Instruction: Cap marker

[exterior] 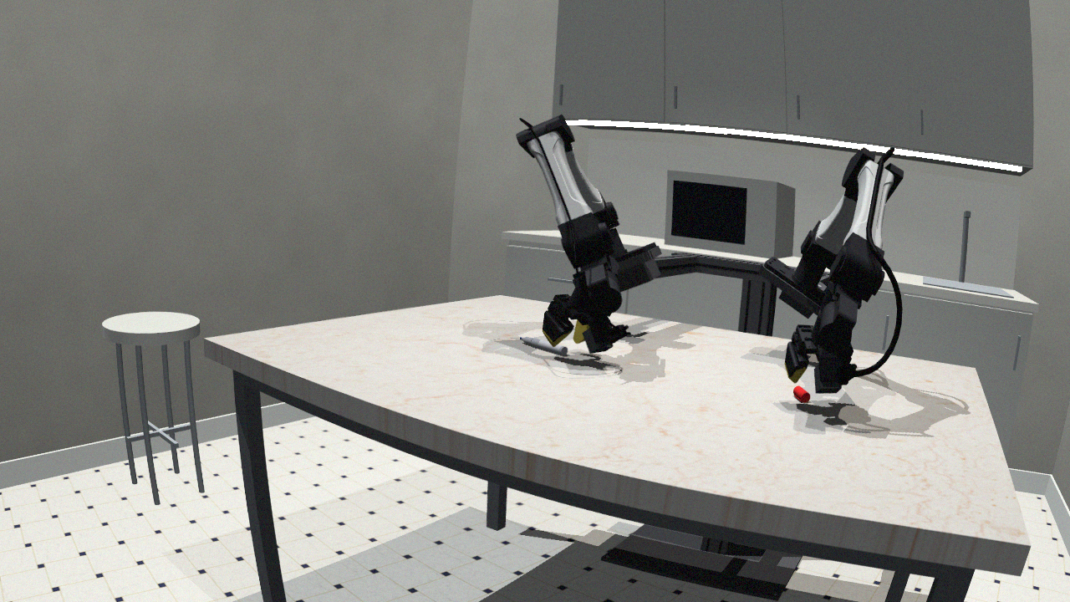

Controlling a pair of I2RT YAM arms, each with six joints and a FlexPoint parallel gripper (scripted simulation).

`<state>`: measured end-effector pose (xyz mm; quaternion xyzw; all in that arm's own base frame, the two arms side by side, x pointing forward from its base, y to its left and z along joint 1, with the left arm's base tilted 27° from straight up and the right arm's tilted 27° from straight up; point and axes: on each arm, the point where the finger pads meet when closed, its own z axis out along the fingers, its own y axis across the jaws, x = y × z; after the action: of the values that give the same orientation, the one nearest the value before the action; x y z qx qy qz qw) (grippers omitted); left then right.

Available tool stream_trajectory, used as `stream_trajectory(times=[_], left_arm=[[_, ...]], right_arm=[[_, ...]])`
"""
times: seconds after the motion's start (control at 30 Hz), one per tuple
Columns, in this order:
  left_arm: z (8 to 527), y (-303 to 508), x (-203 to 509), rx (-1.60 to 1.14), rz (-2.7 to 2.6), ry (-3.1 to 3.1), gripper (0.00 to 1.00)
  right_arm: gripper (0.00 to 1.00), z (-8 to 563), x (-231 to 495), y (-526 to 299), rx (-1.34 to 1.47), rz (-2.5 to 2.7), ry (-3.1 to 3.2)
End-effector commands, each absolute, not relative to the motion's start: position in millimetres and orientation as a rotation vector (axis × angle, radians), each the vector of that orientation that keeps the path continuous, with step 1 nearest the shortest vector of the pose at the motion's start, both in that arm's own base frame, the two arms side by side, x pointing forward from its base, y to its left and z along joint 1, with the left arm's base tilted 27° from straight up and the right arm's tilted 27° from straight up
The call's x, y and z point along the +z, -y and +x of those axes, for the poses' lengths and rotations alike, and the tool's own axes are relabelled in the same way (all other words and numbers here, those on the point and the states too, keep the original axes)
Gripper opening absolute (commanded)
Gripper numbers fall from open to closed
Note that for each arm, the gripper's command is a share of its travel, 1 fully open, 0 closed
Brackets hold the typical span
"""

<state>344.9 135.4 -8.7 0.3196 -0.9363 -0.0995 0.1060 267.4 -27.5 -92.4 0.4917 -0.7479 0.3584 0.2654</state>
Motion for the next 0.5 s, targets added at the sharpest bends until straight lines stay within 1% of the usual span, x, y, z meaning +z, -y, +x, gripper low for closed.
stream_trajectory(times=[0.0,0.47], left_arm=[[343,-141,-17,-0.303,0.944,2.757,0.64],[337,-143,-35,-0.304,0.943,2.755,0.64]], right_arm=[[0.63,272,-97,34,0.989,1.342,2.011],[0.63,271,-107,49,0.989,1.341,2.01]])
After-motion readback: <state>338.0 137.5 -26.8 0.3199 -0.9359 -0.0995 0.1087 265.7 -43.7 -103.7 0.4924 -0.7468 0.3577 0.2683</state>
